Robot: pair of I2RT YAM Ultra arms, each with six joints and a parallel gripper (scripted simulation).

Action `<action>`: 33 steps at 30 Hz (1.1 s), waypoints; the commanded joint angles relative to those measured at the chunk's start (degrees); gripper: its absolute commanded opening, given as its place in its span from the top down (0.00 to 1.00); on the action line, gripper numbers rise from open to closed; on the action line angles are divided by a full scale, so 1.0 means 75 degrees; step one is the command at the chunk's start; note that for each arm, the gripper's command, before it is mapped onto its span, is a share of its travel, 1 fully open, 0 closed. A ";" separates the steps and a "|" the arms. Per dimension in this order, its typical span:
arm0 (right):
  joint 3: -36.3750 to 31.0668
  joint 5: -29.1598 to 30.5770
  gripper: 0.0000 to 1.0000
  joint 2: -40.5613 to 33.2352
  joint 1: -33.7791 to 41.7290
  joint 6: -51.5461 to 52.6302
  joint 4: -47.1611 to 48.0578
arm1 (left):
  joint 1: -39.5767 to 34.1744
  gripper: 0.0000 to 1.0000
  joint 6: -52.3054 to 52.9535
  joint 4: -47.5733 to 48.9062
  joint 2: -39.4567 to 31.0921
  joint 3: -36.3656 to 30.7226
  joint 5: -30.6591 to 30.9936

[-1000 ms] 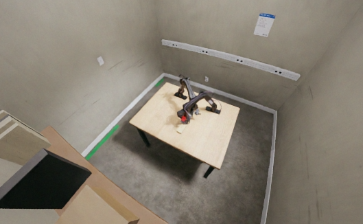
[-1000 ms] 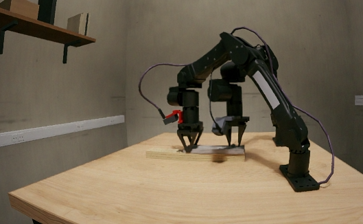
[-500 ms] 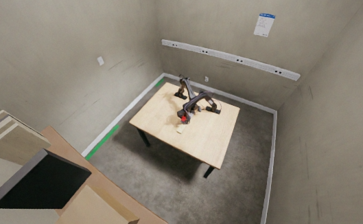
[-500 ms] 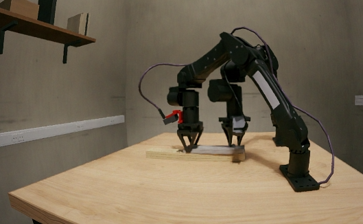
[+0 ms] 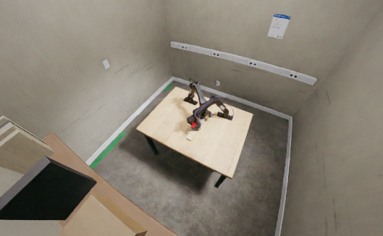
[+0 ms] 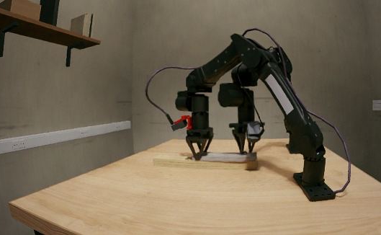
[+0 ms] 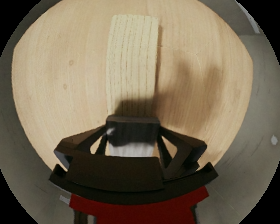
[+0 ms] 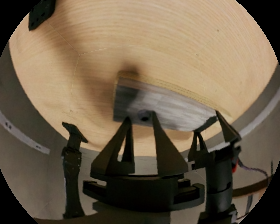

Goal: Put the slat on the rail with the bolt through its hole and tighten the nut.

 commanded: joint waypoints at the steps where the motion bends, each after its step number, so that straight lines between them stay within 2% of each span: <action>1: 0.0263 -0.0071 0.66 -0.0065 -0.0023 -0.0074 -0.0107 | 0.0001 0.28 -0.0001 0.0005 -0.0063 0.0035 0.0000; 9: 0.0268 -0.0075 0.66 -0.0065 -0.0023 -0.0078 -0.0113 | 0.0001 0.28 -0.0001 0.0005 -0.0063 0.0035 0.0000; 21: 0.0034 -0.0002 0.83 -0.0053 0.0000 -0.0026 0.0007 | 0.0001 0.28 -0.0001 0.0005 -0.0063 0.0035 0.0000; 27: 0.0034 -0.0001 0.88 -0.0053 0.0000 -0.0026 0.0007 | 0.0001 0.28 -0.0001 0.0005 -0.0063 0.0035 0.0000; 33: 0.0034 -0.0001 0.88 -0.0053 0.0000 -0.0026 0.0006 | 0.0001 0.28 -0.0001 0.0005 -0.0063 0.0035 0.0000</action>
